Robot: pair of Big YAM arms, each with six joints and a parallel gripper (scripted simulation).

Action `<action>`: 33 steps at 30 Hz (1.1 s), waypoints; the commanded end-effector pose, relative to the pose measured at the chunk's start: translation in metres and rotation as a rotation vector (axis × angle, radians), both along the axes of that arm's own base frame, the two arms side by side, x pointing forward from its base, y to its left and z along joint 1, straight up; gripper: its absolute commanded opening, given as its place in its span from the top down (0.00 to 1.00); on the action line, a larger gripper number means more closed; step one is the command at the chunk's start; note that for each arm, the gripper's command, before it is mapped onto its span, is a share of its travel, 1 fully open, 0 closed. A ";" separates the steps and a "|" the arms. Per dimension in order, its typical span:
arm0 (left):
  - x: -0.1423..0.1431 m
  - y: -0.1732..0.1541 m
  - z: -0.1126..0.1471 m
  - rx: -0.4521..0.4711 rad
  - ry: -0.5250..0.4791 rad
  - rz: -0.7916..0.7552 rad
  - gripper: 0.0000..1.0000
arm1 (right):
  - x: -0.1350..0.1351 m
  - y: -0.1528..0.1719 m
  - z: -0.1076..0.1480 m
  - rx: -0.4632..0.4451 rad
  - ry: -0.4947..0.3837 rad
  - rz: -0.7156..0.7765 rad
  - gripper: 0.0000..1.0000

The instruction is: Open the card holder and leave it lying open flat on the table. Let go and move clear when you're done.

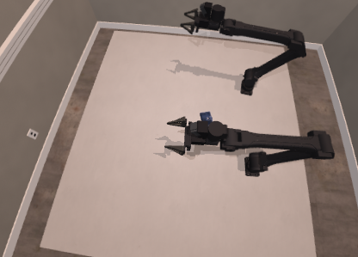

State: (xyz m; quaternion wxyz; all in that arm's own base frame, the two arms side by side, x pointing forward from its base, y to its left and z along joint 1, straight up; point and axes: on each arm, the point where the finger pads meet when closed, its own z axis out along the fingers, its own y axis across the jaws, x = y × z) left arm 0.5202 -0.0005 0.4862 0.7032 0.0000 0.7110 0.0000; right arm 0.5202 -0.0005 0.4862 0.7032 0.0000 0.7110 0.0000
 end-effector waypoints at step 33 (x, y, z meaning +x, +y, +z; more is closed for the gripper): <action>0.026 -0.118 -0.090 0.190 0.318 -0.242 0.66 | -0.002 0.000 0.028 0.000 -0.050 0.000 0.00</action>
